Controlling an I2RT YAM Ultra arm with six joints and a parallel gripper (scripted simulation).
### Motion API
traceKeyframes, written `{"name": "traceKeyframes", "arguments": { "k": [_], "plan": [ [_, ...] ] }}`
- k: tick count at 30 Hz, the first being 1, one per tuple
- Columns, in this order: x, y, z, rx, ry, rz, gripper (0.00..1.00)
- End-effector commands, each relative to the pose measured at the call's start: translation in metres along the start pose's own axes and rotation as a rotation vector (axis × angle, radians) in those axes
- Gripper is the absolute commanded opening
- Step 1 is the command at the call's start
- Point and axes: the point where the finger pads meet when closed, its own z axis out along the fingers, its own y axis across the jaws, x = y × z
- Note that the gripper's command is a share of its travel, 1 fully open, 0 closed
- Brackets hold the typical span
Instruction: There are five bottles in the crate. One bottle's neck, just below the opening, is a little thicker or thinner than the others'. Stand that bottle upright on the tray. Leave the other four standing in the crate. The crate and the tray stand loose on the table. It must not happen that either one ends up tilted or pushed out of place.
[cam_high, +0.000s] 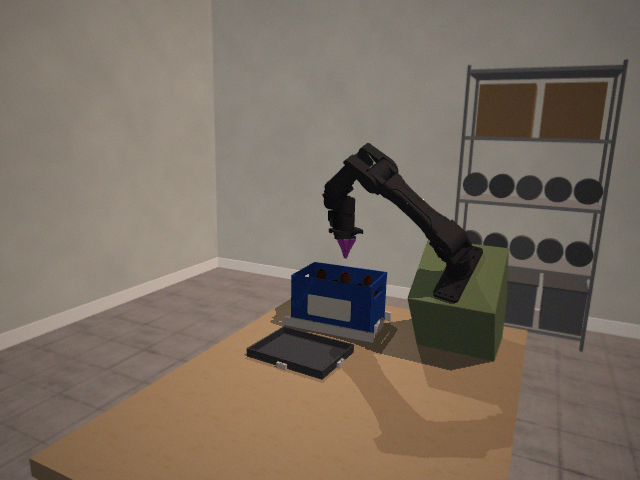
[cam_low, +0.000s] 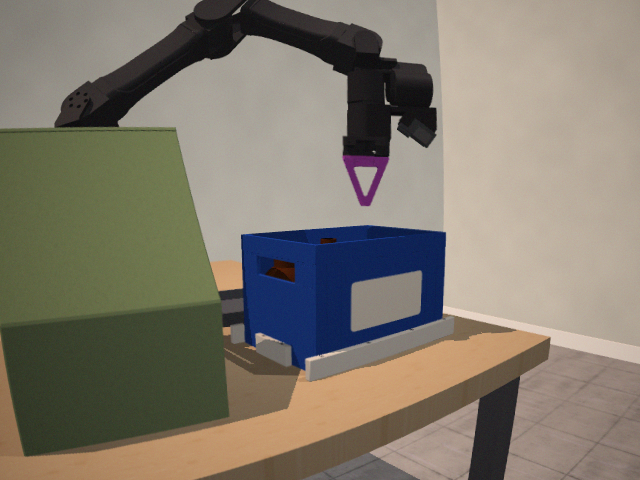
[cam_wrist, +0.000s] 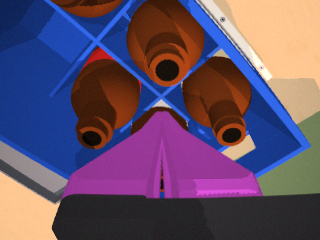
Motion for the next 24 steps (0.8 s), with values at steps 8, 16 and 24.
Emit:
{"name": "traceKeyframes", "arguments": {
  "k": [8, 16, 24],
  "plan": [
    [-0.0158, -0.0012, -0.0205, -0.016, -0.063, -0.012, 0.0],
    [-0.0158, -0.0012, -0.0205, -0.016, -0.063, -0.012, 0.0],
    [-0.0165, 0.003, -0.0254, -0.019, -0.078, -0.017, 0.0]
  ]
}}
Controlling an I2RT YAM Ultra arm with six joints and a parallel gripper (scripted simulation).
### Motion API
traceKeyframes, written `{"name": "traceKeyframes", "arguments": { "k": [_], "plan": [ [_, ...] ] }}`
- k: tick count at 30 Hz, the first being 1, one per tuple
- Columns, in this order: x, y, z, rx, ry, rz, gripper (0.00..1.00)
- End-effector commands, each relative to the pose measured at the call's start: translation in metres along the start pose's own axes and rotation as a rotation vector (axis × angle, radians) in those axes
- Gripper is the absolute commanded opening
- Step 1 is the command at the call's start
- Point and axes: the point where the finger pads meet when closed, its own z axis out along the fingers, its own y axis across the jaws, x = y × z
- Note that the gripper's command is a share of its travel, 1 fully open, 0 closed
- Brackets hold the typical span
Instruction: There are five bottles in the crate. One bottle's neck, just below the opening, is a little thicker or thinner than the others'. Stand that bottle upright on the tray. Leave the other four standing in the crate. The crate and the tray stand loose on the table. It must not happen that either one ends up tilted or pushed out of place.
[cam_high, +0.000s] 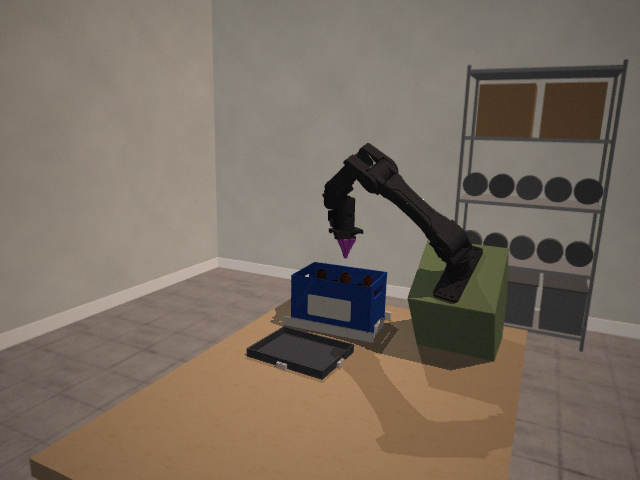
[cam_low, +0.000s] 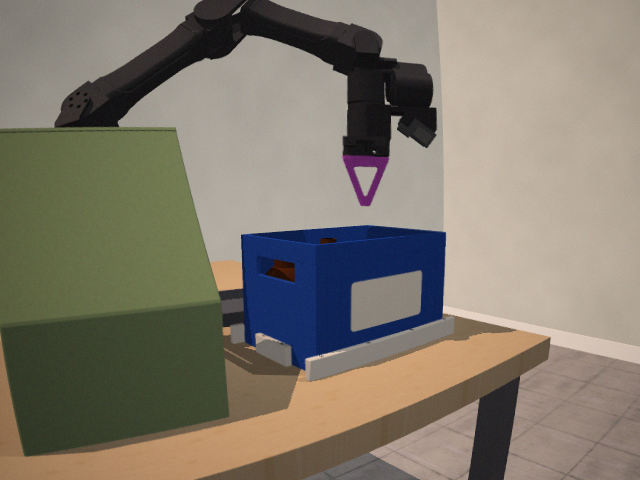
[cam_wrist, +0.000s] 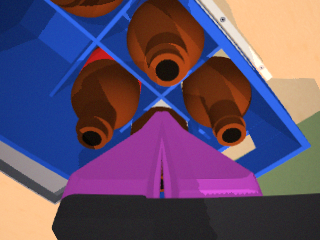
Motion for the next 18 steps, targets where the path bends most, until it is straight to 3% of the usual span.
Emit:
{"name": "traceKeyframes", "arguments": {
  "k": [1, 4, 8, 11, 18],
  "plan": [
    [-0.003, 0.001, -0.016, -0.018, -0.043, 0.012, 0.0],
    [0.028, 0.036, -0.011, -0.015, -0.032, -0.004, 0.0],
    [0.034, 0.042, -0.011, -0.015, -0.032, -0.004, 0.0],
    [0.061, 0.063, -0.01, -0.017, -0.028, -0.005, 0.0],
    [0.062, 0.064, -0.009, -0.017, -0.028, -0.005, 0.0]
  ]
}}
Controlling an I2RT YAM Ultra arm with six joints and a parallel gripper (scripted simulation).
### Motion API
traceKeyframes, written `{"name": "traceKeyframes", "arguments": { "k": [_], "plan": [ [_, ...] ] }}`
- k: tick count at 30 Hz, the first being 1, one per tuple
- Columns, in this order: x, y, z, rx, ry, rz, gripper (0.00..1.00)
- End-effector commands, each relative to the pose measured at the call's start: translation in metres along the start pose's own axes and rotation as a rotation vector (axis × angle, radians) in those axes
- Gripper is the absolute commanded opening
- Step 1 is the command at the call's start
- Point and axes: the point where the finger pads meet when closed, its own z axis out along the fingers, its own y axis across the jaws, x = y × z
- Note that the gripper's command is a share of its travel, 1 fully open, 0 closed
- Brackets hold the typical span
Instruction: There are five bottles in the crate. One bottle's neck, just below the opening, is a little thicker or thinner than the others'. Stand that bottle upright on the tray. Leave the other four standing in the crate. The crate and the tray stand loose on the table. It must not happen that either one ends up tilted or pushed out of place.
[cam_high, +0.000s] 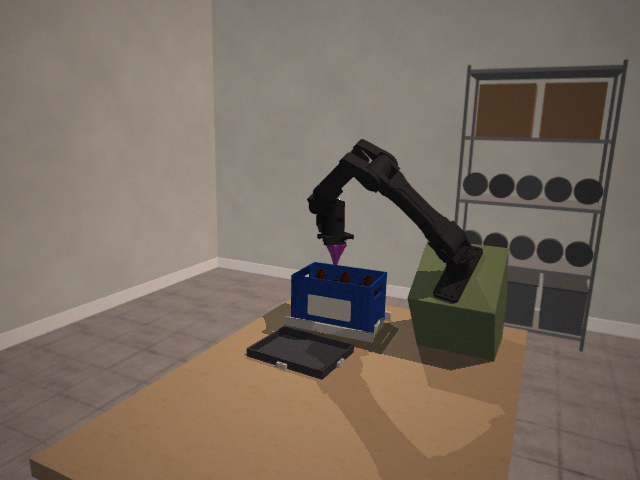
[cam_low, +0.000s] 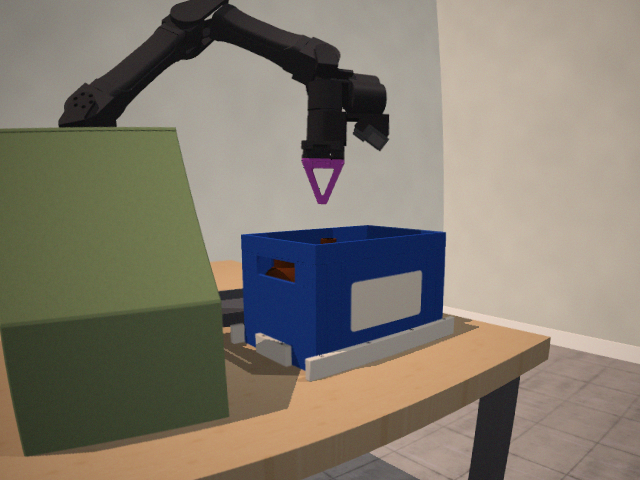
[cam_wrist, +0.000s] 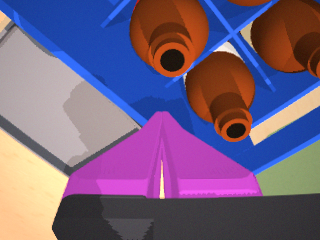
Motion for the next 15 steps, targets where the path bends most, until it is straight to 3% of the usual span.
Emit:
{"name": "traceKeyframes", "arguments": {
  "k": [1, 6, 7, 15],
  "plan": [
    [-0.008, -0.004, -0.01, -0.02, -0.042, 0.03, 0.0],
    [-0.008, -0.004, -0.01, -0.02, -0.042, 0.03, 0.0],
    [-0.023, -0.01, -0.012, -0.018, -0.06, 0.043, 0.61],
    [-0.021, -0.004, -0.022, -0.026, -0.076, 0.03, 0.61]
  ]
}}
